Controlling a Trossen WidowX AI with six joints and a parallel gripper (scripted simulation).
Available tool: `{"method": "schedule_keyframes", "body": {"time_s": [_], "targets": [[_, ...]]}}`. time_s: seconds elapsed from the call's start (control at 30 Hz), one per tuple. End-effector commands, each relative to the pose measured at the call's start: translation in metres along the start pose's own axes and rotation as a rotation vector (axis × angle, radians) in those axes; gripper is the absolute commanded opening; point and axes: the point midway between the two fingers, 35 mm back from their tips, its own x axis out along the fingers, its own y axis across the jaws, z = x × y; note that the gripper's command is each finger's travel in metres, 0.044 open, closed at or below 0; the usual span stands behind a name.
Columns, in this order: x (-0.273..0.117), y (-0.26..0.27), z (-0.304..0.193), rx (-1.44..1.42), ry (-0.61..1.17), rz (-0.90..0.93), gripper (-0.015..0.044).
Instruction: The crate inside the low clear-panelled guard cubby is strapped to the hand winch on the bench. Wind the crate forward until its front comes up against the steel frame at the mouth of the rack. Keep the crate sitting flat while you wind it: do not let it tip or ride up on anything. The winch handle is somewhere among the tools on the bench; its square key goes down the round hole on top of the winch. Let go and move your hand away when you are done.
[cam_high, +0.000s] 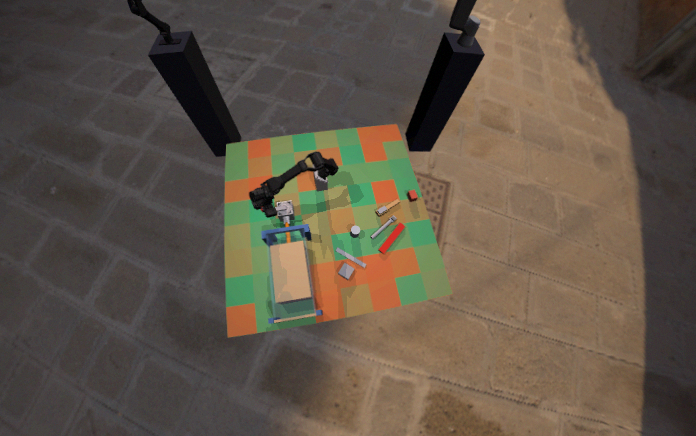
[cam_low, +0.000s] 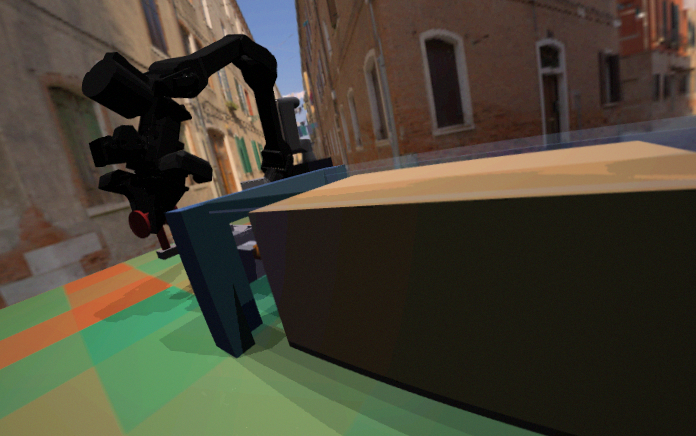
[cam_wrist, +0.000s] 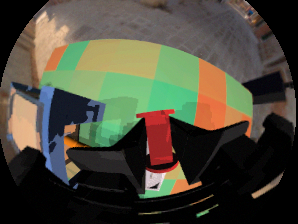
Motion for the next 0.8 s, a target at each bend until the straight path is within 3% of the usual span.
{"method": "schedule_keyframes", "body": {"time_s": [0.0, 0.77], "targets": [[0.001, 0.02, -0.002, -0.013, 0.014, 0.037, 0.0], [0.0, 0.054, -0.005, -0.013, 0.015, 0.039, 0.0]]}}
